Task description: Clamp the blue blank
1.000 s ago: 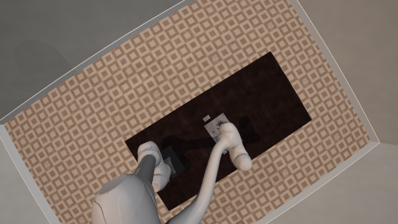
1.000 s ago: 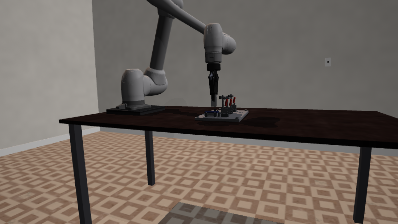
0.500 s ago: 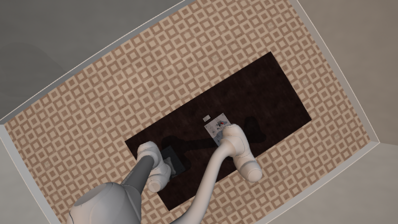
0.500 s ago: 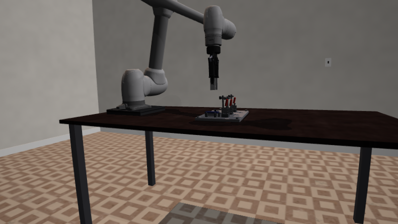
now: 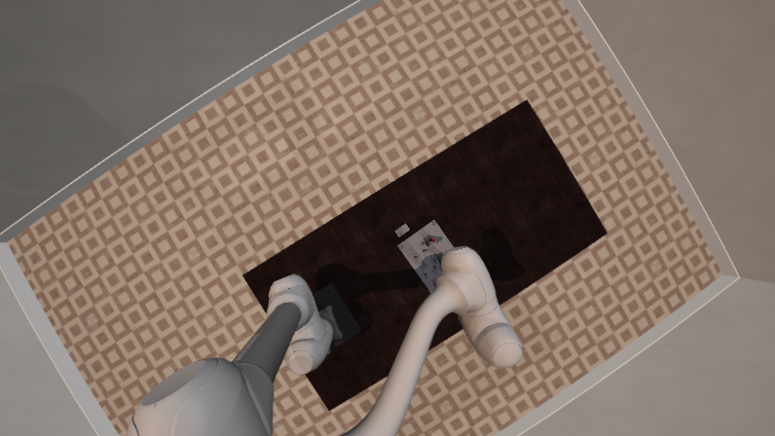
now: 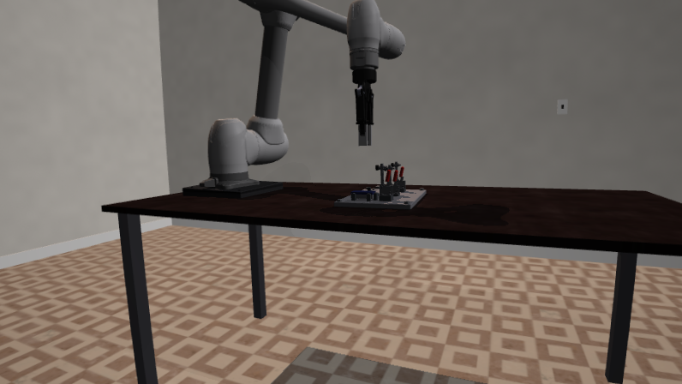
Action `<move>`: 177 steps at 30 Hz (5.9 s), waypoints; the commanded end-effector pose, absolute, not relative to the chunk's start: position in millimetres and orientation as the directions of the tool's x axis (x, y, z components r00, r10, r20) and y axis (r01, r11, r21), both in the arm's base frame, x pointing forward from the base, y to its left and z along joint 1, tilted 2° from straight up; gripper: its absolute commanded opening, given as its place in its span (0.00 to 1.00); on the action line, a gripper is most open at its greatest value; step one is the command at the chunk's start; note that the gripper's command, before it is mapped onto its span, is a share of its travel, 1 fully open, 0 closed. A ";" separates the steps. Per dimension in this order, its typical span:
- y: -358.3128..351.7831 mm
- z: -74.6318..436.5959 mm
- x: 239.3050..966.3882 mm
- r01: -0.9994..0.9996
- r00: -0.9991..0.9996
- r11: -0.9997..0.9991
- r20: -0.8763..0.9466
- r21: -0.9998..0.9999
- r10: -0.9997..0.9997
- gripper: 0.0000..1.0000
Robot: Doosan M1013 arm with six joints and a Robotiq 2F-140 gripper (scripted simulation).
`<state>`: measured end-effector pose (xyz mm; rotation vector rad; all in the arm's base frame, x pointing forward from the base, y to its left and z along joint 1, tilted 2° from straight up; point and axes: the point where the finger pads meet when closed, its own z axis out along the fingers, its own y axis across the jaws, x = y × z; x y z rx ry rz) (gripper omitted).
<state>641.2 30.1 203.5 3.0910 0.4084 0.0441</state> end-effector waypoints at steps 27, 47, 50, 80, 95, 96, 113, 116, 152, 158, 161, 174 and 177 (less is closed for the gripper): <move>0.0 203.3 649.4 0.260 0.965 -0.965 0.025 0.027 0.260 0.28; -0.7 144.5 652.8 0.260 0.965 -0.965 0.025 0.027 0.260 0.28; 1.6 144.7 661.1 0.260 0.965 -0.965 0.025 0.027 0.260 0.28; 19.5 137.7 728.3 0.260 0.965 -0.965 0.025 0.027 0.260 0.28; 19.2 125.4 728.7 0.260 0.965 -0.965 0.025 0.027 0.260 0.28; 19.2 125.4 728.7 0.260 0.965 -0.965 0.025 0.027 0.260 0.28; 18.9 105.9 729.3 0.260 0.965 -0.965 0.025 0.027 0.260 0.28; 18.8 100.4 729.5 0.260 0.965 -0.965 0.025 0.027 0.260 0.28; 18.7 97.1 729.6 0.260 0.965 -0.965 0.025 0.027 0.260 0.00; 18.7 97.1 729.6 0.260 0.965 -0.965 0.025 0.027 0.260 0.00; 18.7 97.1 729.6 0.260 0.965 -0.965 0.025 0.027 0.260 0.00; 18.8 97.1 729.8 0.260 0.965 -0.965 0.025 0.027 0.260 0.00; 18.8 97.1 730.0 0.260 0.965 -0.965 0.025 0.027 0.260 0.00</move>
